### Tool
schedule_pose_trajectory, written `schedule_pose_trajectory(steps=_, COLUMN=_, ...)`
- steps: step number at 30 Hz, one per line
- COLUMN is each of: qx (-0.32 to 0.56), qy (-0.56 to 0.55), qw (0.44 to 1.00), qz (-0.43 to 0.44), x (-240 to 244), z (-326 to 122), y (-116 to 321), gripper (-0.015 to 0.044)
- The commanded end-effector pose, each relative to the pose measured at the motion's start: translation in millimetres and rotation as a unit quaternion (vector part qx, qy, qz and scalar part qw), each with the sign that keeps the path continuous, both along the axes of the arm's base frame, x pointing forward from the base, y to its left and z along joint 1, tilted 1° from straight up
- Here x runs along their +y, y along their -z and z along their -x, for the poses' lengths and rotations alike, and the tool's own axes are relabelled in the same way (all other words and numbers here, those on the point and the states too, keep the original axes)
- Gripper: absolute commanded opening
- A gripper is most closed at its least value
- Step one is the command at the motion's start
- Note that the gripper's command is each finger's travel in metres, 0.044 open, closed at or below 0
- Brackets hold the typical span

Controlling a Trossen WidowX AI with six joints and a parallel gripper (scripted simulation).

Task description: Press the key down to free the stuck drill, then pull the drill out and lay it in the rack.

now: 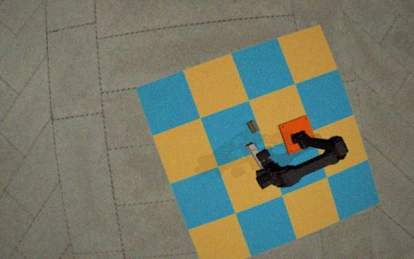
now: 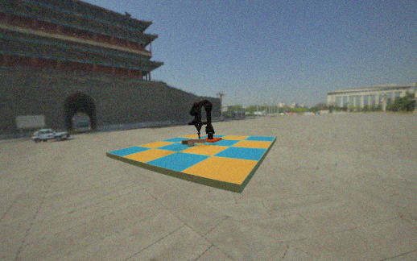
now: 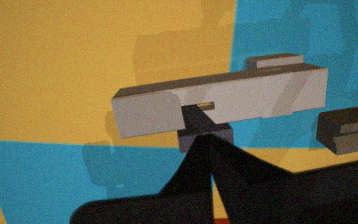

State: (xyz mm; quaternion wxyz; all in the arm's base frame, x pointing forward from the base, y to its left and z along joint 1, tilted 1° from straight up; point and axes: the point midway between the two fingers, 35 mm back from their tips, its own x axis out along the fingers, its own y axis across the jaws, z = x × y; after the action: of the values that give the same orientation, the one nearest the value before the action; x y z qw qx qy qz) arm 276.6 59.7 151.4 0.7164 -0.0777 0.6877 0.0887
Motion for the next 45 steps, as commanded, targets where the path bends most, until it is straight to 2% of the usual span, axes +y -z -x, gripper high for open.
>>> schedule_pose_trajectory(steps=1, qx=0.004, qy=0.0, qw=1.0, qz=0.002, x=1, z=0, y=5, gripper=0.0)
schedule_pose_trajectory(steps=45, qx=0.004, qy=0.0, qw=1.0, qz=0.002, x=1, z=5, y=20, gripper=0.0)
